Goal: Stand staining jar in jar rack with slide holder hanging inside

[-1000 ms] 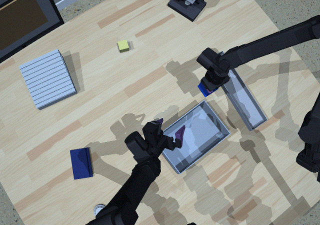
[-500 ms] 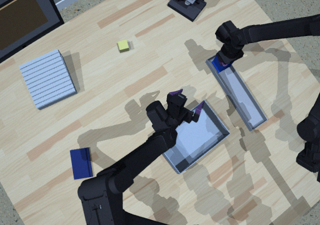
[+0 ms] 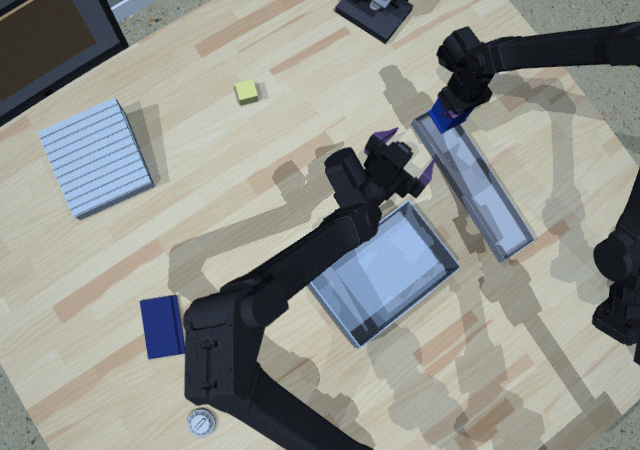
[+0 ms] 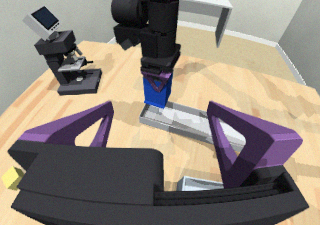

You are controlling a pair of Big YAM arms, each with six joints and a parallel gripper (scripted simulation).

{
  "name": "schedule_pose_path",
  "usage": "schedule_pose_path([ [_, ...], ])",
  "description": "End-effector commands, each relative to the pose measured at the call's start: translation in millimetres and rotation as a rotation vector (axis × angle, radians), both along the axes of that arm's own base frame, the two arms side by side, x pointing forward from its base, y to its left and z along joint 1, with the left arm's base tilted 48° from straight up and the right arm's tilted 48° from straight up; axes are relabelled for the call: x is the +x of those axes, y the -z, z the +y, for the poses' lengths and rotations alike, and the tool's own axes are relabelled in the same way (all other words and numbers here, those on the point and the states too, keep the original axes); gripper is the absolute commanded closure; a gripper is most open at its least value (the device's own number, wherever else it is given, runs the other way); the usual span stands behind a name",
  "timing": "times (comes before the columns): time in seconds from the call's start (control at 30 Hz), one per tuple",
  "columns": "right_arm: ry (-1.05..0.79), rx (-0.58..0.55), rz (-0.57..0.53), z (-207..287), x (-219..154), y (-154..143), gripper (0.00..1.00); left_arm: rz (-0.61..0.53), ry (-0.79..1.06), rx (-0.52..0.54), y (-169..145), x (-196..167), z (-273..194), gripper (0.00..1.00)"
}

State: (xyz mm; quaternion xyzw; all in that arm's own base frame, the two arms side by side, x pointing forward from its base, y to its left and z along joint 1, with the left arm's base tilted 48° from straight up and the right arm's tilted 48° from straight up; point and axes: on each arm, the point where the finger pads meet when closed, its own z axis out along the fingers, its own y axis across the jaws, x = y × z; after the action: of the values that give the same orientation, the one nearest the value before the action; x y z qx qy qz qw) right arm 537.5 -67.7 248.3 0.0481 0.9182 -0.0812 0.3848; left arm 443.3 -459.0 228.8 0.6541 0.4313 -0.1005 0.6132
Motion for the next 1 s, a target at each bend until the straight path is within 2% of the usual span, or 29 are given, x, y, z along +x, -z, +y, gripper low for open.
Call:
schedule_pose_path([
  [0.0, -0.023, -0.014, -0.048, 4, 7, -32, 0.44, -0.042, 0.049, 0.008, -13, -2, -35, 0.00],
  [0.17, -0.023, -0.014, -0.048, 4, 7, -32, 0.44, -0.042, 0.049, 0.008, -13, -2, -35, 0.00],
  [0.27, -0.023, -0.014, -0.048, 4, 7, -32, 0.44, -0.055, 0.049, -0.003, -24, -3, -34, 0.00],
  [0.33, -0.033, -0.018, -0.069, 12, 5, -52, 0.44, -0.059, 0.049, -0.007, -25, -3, -34, 0.00],
  [0.43, -0.037, -0.023, -0.074, 12, 6, -53, 0.44, -0.060, 0.049, -0.008, -26, -3, -34, 0.00],
  [0.57, -0.037, -0.033, -0.041, 4, 20, -27, 0.44, -0.060, 0.049, -0.008, -26, -3, -34, 0.00],
  [0.83, -0.031, -0.035, -0.056, -6, 34, -21, 0.44, -0.060, 0.049, -0.008, -26, -3, -34, 0.00],
  [0.97, -0.041, -0.042, -0.049, -8, 45, -8, 0.44, -0.060, 0.049, -0.008, -26, -3, -34, 0.00],
])
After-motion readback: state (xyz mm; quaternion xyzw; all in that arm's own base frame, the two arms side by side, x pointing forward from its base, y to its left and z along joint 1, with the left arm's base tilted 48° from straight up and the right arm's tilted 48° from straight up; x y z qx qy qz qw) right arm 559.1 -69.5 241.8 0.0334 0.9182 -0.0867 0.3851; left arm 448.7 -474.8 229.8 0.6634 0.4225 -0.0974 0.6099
